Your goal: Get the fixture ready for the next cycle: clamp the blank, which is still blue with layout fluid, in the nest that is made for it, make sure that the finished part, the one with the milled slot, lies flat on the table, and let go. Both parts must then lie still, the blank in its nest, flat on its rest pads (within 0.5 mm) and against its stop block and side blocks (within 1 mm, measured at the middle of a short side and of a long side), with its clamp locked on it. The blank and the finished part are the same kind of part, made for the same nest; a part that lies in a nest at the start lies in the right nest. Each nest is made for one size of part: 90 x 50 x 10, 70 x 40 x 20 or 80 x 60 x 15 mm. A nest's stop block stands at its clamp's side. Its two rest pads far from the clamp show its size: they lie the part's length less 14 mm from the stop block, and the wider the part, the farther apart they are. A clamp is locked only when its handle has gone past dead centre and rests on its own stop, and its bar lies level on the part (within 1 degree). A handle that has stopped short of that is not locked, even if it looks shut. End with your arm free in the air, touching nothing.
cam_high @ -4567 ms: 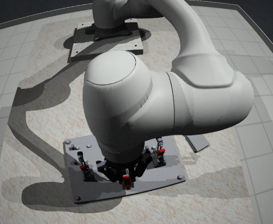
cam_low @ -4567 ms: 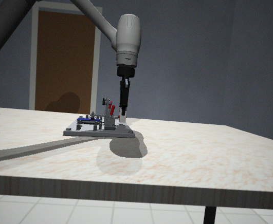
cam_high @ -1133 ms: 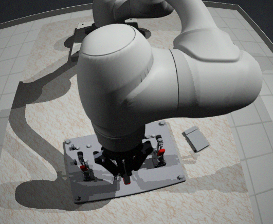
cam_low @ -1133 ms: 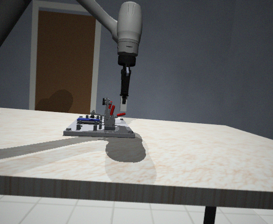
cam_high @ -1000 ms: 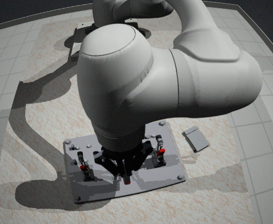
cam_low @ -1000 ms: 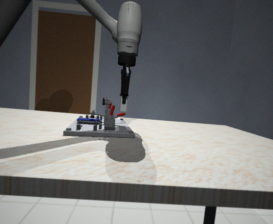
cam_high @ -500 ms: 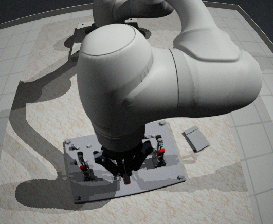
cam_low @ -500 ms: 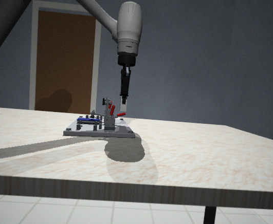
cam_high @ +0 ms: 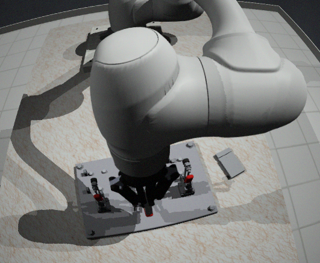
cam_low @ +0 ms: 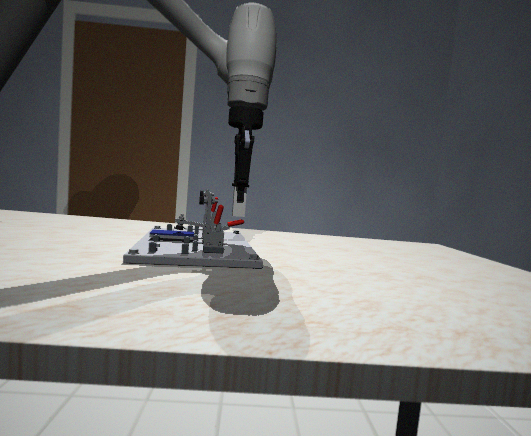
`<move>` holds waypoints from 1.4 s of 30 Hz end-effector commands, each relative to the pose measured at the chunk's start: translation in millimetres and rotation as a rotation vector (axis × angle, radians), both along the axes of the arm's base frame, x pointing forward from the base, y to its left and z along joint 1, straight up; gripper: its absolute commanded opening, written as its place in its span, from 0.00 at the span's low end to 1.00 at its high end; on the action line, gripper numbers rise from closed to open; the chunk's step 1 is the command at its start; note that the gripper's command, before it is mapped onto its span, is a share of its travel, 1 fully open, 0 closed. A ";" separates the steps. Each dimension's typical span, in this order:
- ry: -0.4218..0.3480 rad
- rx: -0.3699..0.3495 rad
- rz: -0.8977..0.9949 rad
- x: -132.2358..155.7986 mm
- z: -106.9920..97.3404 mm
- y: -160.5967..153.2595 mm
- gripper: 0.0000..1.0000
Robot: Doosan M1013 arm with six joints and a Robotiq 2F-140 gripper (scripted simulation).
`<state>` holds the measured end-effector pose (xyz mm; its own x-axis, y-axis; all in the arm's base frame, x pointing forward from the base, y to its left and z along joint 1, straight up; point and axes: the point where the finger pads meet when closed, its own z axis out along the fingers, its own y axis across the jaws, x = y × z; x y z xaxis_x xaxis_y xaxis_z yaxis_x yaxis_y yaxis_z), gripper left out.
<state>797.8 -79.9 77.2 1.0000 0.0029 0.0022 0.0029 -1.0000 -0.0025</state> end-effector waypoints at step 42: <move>0.000 0.000 0.000 0.0 4.7 0.0 0.00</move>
<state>797.8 -79.9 82.8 1.0000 0.0029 0.0022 0.0029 -1.0000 -0.0025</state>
